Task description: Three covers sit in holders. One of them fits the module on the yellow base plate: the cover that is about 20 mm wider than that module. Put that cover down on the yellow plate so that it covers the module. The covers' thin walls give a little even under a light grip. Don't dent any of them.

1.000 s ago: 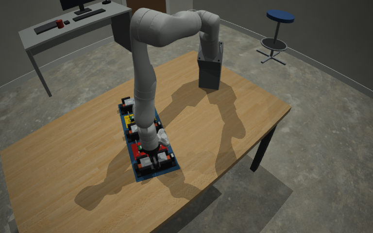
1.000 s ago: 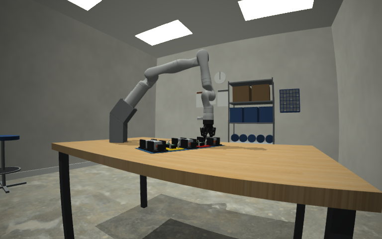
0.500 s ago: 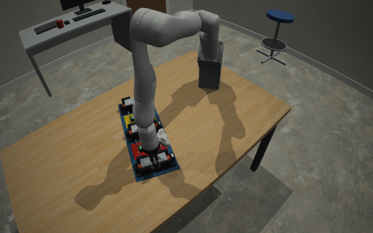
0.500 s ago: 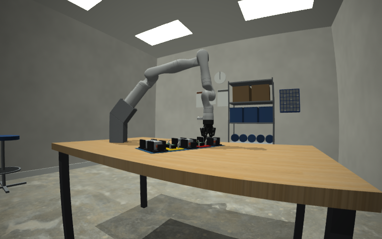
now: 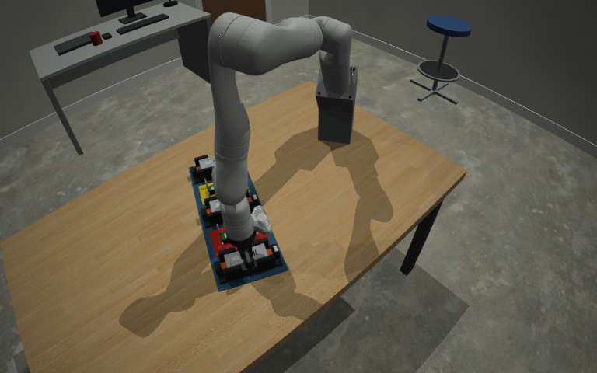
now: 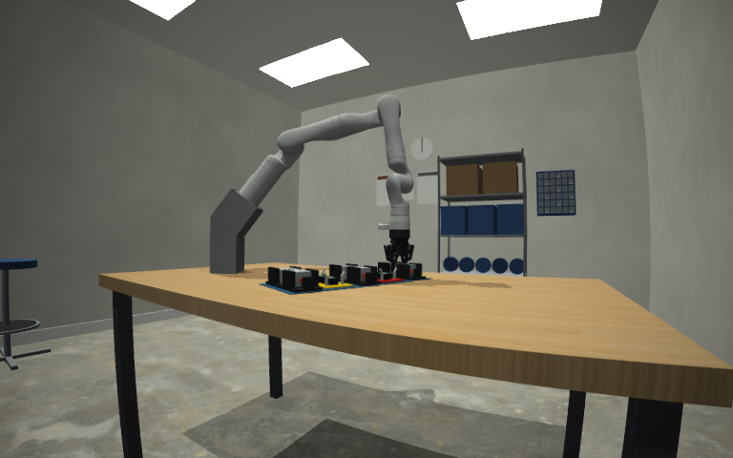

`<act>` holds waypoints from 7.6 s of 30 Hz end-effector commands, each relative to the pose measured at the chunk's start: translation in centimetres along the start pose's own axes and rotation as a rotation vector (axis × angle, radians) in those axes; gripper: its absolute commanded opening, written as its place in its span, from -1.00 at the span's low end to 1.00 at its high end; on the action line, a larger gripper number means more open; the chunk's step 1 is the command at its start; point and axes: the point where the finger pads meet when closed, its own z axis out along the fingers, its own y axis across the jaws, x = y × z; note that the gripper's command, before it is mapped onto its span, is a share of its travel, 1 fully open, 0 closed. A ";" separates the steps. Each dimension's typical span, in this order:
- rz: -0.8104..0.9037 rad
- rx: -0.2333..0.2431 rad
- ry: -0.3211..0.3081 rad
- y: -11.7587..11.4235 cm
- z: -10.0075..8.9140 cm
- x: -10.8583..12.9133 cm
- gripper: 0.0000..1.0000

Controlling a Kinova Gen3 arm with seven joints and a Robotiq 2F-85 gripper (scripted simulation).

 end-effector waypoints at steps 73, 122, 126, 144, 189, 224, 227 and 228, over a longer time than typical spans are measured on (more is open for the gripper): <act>-0.009 -0.002 -0.006 0.0 -5.5 -0.3 -1.00; -0.009 -0.002 -0.006 0.0 -5.5 -0.3 1.00; -0.009 -0.002 -0.006 0.0 -5.5 -0.3 1.00; -0.008 -0.002 -0.005 0.1 -5.1 -0.1 1.00; -0.008 -0.001 -0.004 0.1 -4.1 -0.2 1.00; -0.008 -0.002 -0.004 0.1 -3.1 -0.1 1.00; -0.008 -0.002 -0.005 0.1 -3.1 -0.2 1.00; -0.008 -0.002 -0.005 0.1 -3.1 -0.2 1.00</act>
